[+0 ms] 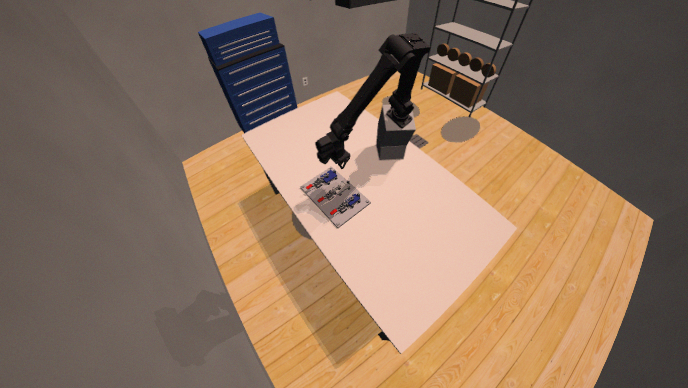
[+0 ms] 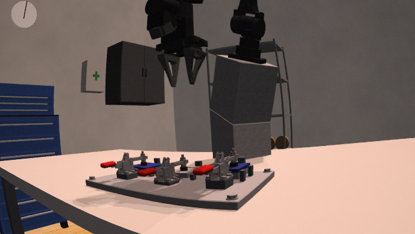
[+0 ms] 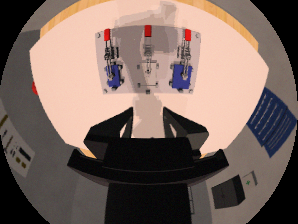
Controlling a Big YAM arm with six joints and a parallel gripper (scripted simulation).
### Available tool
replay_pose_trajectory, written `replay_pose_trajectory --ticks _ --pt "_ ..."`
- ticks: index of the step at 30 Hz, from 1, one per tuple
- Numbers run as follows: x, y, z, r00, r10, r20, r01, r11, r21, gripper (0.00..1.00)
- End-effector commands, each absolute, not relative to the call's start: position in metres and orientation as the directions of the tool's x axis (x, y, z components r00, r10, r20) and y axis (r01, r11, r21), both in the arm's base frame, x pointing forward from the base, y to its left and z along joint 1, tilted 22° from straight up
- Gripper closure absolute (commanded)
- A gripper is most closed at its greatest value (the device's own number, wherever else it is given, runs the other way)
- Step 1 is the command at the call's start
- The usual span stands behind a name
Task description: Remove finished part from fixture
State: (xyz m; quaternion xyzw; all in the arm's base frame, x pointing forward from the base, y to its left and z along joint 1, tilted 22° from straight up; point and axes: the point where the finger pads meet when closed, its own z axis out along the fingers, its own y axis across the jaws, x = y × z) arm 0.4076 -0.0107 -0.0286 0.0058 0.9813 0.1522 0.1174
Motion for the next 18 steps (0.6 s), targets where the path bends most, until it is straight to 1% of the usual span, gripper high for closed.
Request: replay_pose_trajectory --ticks 1,18 --pt "0.4211 -0.0120 -0.0151 -0.963 0.033 -0.269 -0.048 0.956 0.291 0.55" --pt "0.4226 -0.0122 -0.0131 -0.961 0.034 -0.273 -0.049 0.956 0.290 0.55"
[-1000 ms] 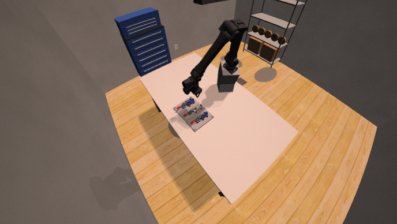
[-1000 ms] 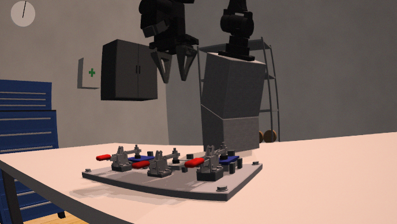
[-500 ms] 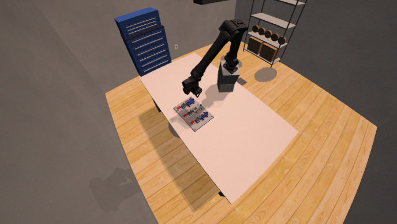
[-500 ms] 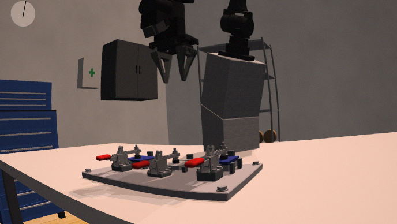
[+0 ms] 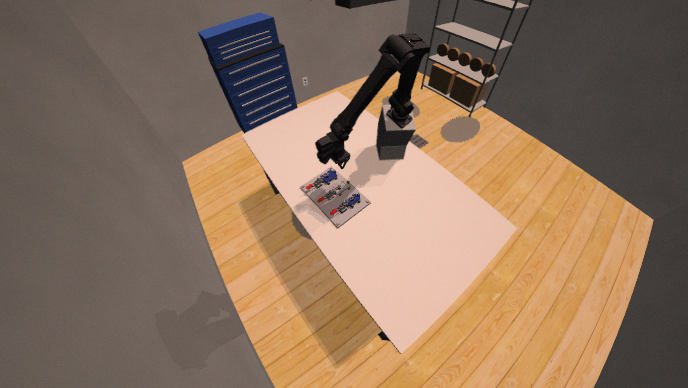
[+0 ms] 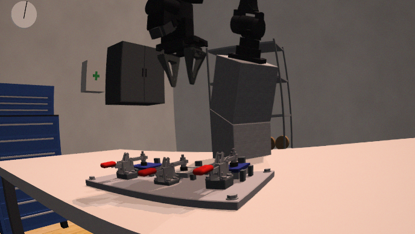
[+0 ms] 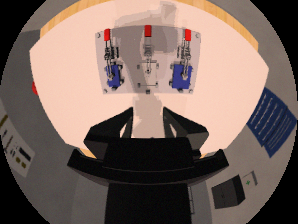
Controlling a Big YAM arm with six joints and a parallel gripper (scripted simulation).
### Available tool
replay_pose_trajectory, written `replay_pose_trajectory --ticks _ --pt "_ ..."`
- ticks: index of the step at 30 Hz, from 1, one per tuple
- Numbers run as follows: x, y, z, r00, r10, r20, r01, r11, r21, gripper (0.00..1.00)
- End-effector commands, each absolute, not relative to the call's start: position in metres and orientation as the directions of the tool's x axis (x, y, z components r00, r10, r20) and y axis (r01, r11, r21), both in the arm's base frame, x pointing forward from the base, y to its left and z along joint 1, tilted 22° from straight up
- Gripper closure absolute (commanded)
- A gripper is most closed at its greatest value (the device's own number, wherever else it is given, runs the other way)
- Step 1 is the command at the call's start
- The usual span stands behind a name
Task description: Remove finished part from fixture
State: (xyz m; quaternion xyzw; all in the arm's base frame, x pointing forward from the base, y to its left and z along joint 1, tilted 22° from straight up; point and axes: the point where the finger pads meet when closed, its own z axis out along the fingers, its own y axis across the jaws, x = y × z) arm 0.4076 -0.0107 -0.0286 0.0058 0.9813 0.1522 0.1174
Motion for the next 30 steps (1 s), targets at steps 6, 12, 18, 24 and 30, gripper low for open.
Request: replay_pose_trajectory --ticks 6,12,18,24,30 --pt "0.4226 -0.0126 -0.0133 -0.962 0.034 -0.272 -0.048 0.955 0.291 0.55" --pt "0.4227 -0.0131 -0.0136 -0.962 0.035 -0.271 -0.047 0.955 0.292 0.55" --pt "0.4227 -0.0139 -0.0140 -0.962 0.037 -0.270 -0.046 0.955 0.293 0.55" --pt "0.4227 -0.0144 -0.0143 -0.962 0.037 -0.269 -0.045 0.955 0.294 0.55" --pt "0.4227 -0.0145 -0.0143 -0.962 0.037 -0.269 -0.045 0.955 0.294 0.55"
